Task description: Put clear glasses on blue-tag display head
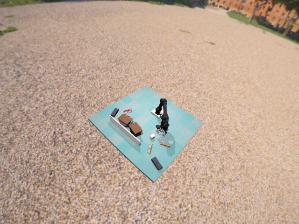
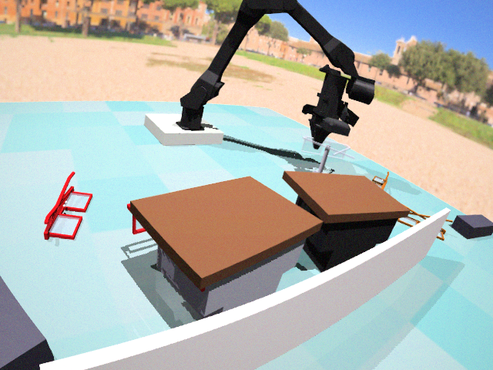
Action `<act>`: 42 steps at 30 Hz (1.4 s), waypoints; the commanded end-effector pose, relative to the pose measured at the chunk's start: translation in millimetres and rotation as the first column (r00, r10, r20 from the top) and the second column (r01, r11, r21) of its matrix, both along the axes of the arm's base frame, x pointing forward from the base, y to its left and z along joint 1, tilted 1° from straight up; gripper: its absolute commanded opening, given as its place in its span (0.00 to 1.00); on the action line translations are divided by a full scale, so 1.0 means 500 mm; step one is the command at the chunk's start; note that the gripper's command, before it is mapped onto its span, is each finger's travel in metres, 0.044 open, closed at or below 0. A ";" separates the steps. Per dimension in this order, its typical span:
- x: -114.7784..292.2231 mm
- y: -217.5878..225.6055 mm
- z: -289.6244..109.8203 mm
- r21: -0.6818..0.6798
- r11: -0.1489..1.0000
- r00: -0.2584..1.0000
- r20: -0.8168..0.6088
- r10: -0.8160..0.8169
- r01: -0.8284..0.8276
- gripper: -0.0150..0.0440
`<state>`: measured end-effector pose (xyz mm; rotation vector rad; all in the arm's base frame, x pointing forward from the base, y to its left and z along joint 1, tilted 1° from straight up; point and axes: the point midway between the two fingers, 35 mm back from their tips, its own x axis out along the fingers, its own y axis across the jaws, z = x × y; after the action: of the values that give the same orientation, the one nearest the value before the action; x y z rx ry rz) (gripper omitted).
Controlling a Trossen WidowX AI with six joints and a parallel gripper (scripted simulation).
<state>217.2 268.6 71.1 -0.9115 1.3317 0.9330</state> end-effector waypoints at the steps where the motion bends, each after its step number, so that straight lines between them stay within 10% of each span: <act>1: 0.001 0.006 0.002 0.003 1.000 1.000 0.007 -0.005 0.005 0.25; 42: -0.020 0.065 0.004 0.006 1.000 1.000 0.006 -0.005 0.005 0.25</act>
<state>207.1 297.4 71.0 -0.9088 1.3310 0.9312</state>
